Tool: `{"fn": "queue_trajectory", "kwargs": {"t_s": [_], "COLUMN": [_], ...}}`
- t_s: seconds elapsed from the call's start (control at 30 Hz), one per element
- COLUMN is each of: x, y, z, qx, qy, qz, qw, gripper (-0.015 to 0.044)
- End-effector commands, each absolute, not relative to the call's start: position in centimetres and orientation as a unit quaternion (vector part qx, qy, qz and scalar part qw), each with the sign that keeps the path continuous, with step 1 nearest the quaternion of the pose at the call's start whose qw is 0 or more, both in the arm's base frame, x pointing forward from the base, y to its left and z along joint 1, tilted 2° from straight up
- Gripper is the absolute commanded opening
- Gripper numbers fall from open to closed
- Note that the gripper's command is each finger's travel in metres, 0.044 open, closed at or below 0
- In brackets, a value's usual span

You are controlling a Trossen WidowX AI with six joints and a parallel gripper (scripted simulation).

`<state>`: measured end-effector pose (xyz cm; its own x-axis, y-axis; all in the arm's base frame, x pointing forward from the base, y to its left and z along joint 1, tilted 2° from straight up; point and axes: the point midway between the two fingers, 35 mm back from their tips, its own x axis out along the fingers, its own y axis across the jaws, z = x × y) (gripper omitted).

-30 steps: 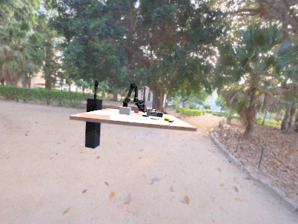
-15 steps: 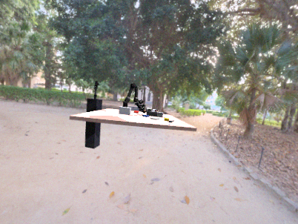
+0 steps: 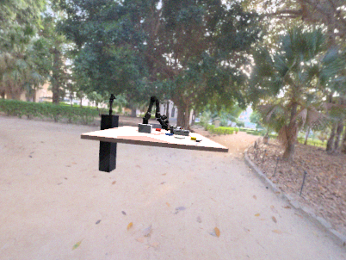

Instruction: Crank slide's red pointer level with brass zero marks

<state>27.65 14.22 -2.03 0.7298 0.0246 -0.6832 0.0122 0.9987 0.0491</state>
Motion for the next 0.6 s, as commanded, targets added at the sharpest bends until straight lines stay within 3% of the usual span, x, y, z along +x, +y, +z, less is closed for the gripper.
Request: {"fn": "queue_trajectory", "kwargs": {"t_s": [0.0,0.57], "x": [27.8,28.1], "y": [14.3,14.5], "z": [-1.1,3.9], "qx": [0.027,0.027], "qy": [0.366,0.365], "qz": [0.004,0.004], "qw": [0.93,0.93], "gripper": [0.044,0.044]}}
